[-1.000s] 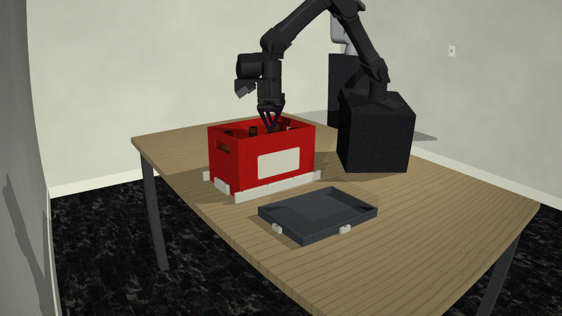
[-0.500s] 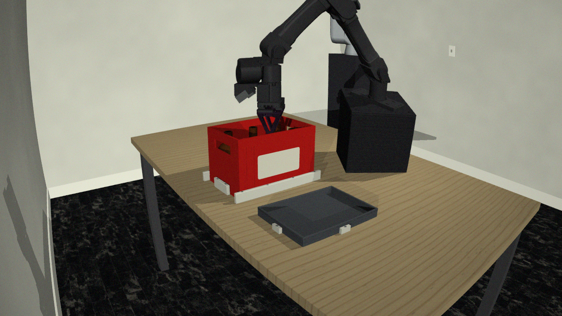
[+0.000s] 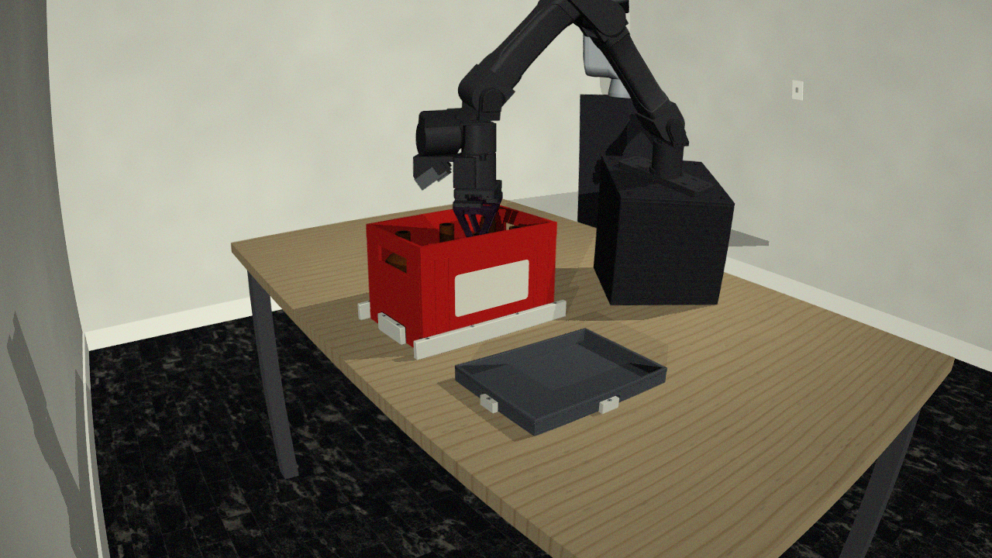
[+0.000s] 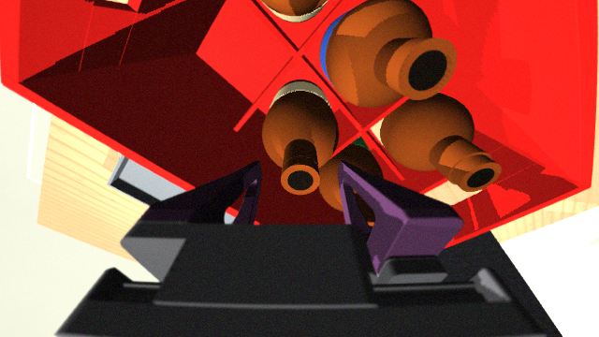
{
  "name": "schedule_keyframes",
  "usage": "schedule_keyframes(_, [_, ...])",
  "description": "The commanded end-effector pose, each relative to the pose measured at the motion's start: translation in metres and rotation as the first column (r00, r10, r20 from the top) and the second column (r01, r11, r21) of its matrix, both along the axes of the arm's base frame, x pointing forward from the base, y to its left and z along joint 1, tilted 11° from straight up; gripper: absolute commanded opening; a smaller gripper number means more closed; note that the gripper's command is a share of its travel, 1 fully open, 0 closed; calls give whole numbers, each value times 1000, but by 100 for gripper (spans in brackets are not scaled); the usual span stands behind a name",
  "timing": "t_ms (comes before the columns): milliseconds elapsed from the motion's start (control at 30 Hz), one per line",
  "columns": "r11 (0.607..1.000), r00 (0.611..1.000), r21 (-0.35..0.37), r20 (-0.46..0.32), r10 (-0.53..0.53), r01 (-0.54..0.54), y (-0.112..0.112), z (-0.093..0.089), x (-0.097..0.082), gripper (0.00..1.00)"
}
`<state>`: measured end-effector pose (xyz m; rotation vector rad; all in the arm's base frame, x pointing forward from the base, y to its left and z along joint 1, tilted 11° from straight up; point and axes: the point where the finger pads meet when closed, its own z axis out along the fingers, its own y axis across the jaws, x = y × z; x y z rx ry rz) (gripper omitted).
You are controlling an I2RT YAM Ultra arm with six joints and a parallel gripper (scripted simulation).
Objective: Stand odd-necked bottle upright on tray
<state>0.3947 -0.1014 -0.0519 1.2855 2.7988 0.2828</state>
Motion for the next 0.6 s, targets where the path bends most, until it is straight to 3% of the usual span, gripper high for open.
schedule_keyframes(0, [1000, 1000, -7, -14, -4, 3, 2, -10, -4, 61])
schedule_keyframes(133, [1000, 1000, -20, 25, 0, 0, -1, 0, 8, 61])
schedule_keyframes(233, [1000, 1000, -15, 8, -3, 4, -1, -8, 4, 61])
schedule_keyframes(333, [1000, 1000, -21, 27, -3, 4, -2, 0, 7, 61])
schedule_keyframes(567, [1000, 1000, -18, 19, -3, 3, -1, -1, 5, 61])
